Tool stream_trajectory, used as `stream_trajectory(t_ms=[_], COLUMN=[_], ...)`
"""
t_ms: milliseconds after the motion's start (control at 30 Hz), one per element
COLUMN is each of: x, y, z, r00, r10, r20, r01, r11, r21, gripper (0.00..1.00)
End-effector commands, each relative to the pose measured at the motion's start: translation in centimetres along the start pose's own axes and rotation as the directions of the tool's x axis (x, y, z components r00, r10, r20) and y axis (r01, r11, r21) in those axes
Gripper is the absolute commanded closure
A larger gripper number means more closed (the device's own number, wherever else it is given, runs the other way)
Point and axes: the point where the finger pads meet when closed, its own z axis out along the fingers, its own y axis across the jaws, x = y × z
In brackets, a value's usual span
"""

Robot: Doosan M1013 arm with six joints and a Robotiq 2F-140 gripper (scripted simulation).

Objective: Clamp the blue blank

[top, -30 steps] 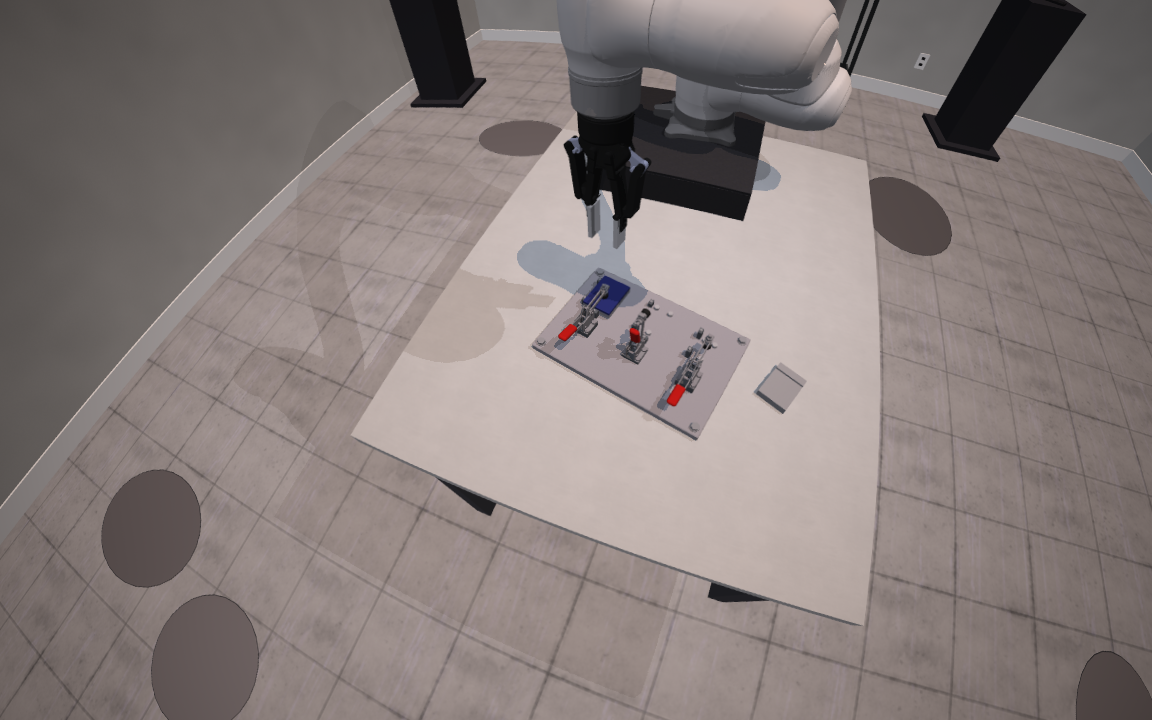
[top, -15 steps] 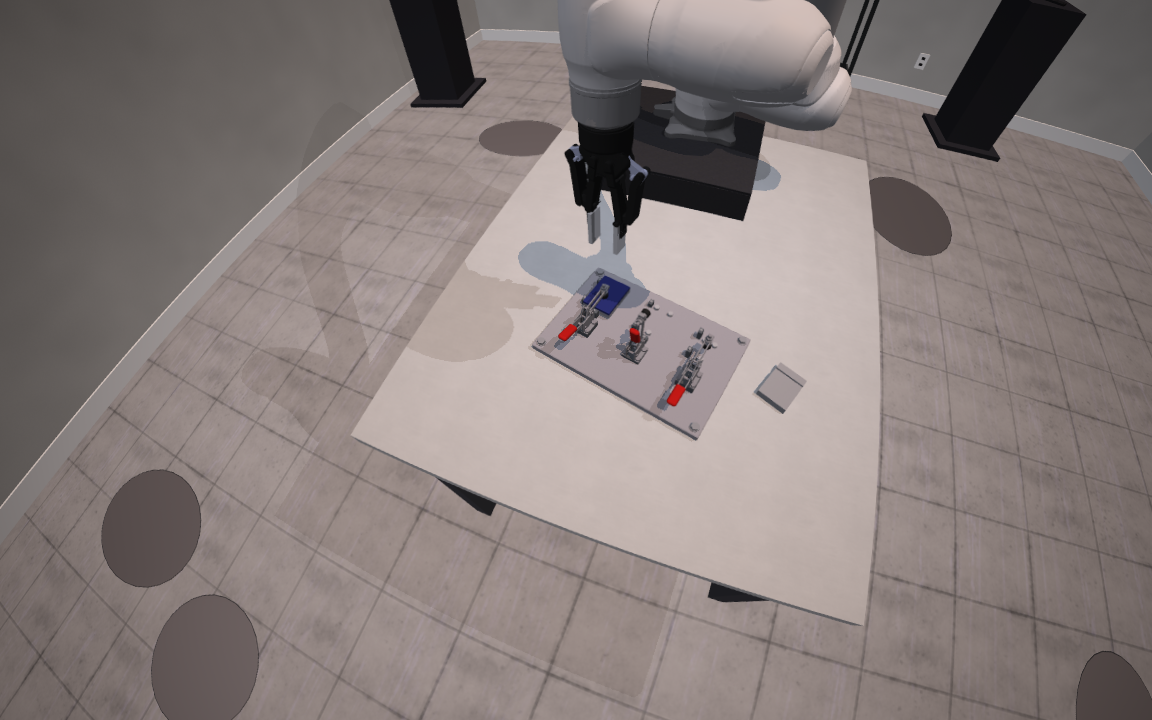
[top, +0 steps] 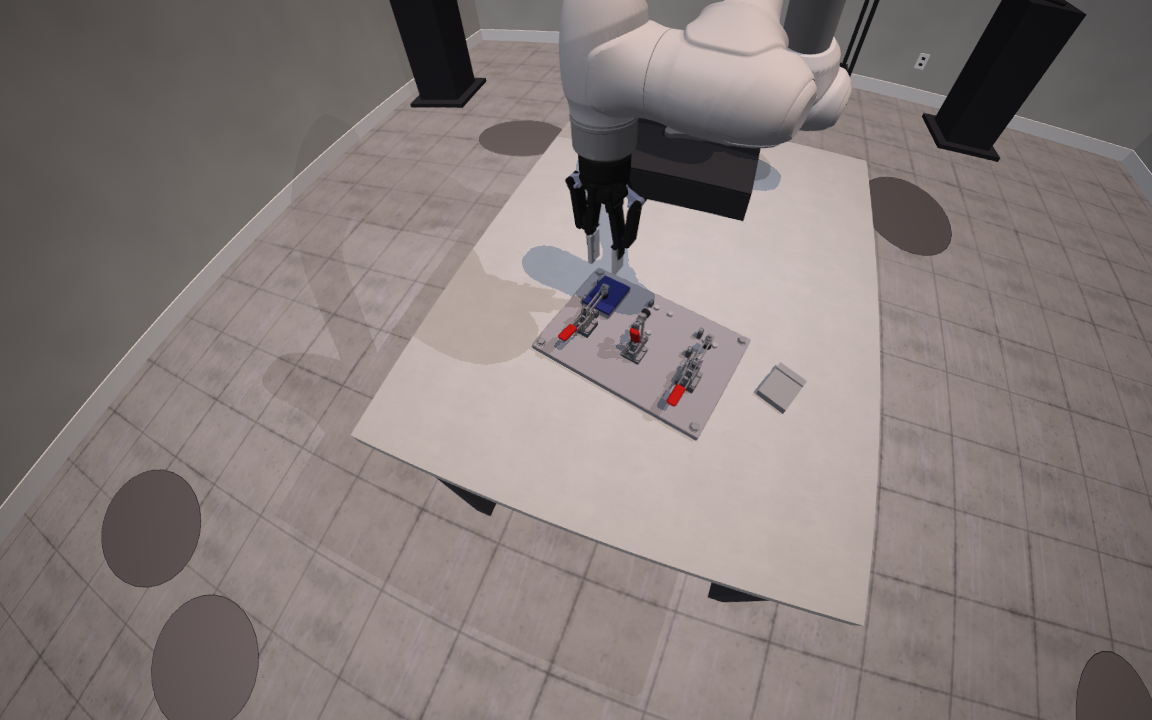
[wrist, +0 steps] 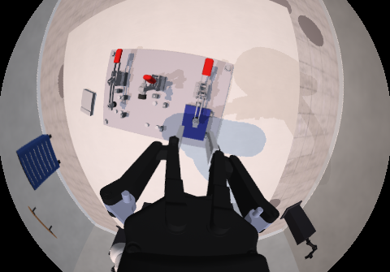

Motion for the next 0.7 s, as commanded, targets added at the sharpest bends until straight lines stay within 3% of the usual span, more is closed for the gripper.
stream_trajectory(t_ms=[0,267,500,667], x=[1.3,9.4,12.4,12.6], y=[0.0,0.0,0.0,0.0], z=[0.0,0.0,0.0,0.0], r00=[1.000,1.000,1.000,1.000], r10=[0.000,0.000,0.000,0.000], r20=[0.000,0.000,0.000,0.000], r01=[0.000,0.000,0.000,0.000], r11=[1.000,1.000,1.000,1.000], r21=[0.000,0.000,0.000,0.000], gripper=[0.72,0.72,0.72,0.72])
